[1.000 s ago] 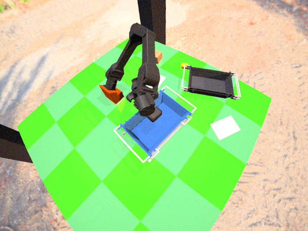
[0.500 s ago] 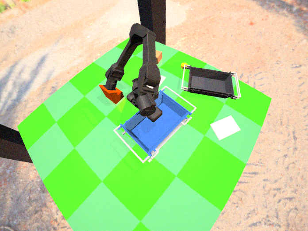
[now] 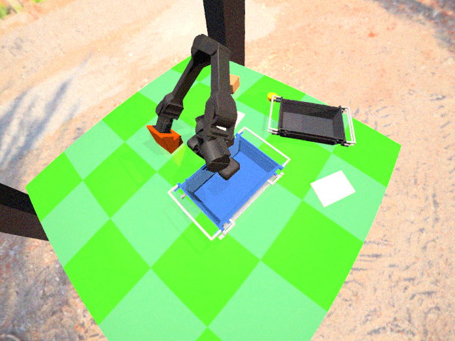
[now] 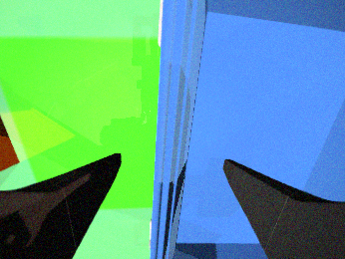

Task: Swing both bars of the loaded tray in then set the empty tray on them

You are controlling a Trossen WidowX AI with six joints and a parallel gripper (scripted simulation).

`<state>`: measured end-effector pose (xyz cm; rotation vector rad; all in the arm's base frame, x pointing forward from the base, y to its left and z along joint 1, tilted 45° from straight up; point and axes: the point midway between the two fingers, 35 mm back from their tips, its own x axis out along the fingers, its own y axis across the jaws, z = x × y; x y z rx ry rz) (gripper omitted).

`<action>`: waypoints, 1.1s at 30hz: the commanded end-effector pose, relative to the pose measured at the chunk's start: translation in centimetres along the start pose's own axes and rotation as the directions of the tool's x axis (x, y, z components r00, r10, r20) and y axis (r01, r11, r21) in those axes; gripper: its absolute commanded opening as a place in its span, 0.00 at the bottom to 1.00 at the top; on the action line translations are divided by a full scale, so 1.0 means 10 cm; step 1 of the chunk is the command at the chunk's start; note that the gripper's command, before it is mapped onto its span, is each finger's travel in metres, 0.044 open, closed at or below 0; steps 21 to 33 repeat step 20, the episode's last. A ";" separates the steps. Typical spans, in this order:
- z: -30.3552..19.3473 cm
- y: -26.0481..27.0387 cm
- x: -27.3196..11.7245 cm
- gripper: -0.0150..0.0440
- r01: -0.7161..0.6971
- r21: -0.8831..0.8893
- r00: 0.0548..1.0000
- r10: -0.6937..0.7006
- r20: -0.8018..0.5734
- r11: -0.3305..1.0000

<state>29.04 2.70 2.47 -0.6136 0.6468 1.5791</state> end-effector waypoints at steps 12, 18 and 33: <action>-0.02 -0.05 -0.67 1.00 -0.001 0.002 1.000 0.001 -0.008 1.000; -0.01 -0.02 -1.01 1.00 -0.003 0.003 1.000 0.003 -0.006 1.000; 0.00 0.00 -1.08 1.00 -0.003 0.004 1.000 0.003 -0.005 1.000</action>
